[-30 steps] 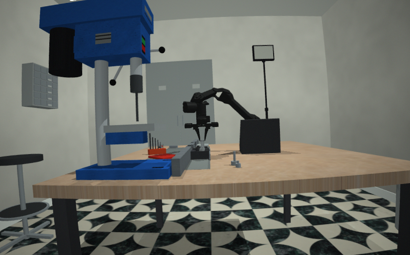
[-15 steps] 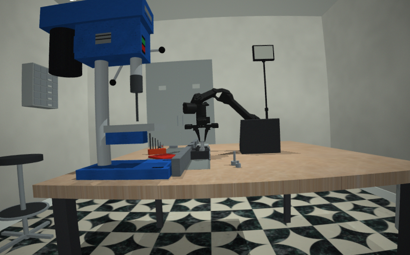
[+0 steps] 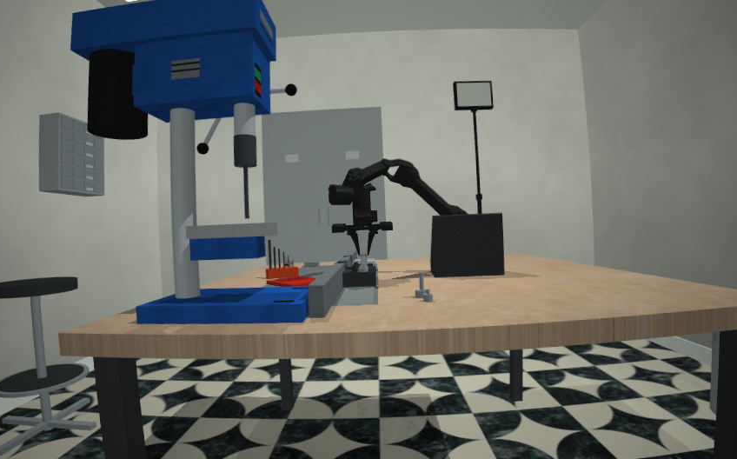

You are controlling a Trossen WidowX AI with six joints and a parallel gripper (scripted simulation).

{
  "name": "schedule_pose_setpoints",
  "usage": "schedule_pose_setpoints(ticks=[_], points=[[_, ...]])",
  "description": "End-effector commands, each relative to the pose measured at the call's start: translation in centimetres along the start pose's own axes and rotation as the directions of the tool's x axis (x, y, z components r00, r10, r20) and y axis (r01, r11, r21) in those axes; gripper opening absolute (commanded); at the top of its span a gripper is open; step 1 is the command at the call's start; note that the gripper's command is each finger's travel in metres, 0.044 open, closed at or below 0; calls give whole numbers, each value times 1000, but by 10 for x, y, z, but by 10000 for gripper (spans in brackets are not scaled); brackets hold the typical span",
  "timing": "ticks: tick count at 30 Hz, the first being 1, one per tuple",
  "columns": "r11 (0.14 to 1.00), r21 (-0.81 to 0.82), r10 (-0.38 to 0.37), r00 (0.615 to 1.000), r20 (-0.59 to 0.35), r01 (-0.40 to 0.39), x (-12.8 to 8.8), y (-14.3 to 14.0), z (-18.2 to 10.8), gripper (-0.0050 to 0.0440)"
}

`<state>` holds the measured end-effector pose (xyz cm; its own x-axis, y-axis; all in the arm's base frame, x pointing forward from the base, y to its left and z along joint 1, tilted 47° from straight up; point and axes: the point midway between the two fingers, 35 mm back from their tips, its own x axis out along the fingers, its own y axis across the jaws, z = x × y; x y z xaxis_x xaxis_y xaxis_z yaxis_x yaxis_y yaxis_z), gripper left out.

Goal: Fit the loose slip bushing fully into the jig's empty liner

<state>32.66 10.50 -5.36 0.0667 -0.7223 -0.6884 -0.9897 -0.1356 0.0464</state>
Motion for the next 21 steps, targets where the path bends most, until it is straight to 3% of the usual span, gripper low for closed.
schedule_pose_setpoints(ticks=[1,21], points=[[1000,9,-16,1000,9,16,-6,-3,-2,-50],[1000,-1,-10,1000,2,10,0,-1,-1,-50]])
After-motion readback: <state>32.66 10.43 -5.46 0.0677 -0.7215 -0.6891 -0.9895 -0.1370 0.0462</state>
